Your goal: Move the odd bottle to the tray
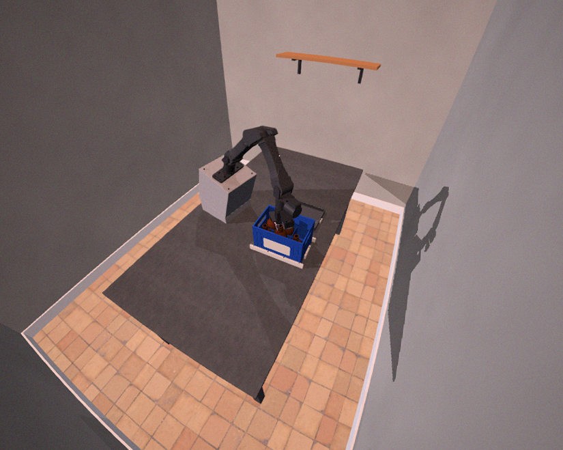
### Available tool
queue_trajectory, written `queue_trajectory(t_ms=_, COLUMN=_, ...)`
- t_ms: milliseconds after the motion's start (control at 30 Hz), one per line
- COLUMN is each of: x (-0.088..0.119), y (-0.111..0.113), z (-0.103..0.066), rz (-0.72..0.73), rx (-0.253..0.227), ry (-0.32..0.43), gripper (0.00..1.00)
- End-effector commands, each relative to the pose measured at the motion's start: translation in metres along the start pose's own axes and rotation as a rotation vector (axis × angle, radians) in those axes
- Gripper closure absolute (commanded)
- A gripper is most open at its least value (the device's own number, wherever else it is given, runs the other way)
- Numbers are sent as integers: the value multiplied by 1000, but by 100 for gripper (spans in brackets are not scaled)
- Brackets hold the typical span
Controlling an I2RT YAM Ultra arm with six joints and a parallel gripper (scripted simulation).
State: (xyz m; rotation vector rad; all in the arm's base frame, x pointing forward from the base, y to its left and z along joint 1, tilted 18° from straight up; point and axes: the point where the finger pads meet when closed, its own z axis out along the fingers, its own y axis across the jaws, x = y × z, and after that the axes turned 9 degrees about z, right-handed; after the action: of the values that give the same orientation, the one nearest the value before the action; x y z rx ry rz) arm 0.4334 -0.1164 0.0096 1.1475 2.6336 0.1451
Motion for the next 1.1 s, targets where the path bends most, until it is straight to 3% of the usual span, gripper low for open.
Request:
queue_trajectory(t_ms=0, x=-19, y=5, z=-31, rz=7, rx=-28, ry=-58, gripper=100)
queue_trajectory(t_ms=1067, x=-20, y=5, z=-39, rz=6, rx=-28, ry=-58, gripper=100)
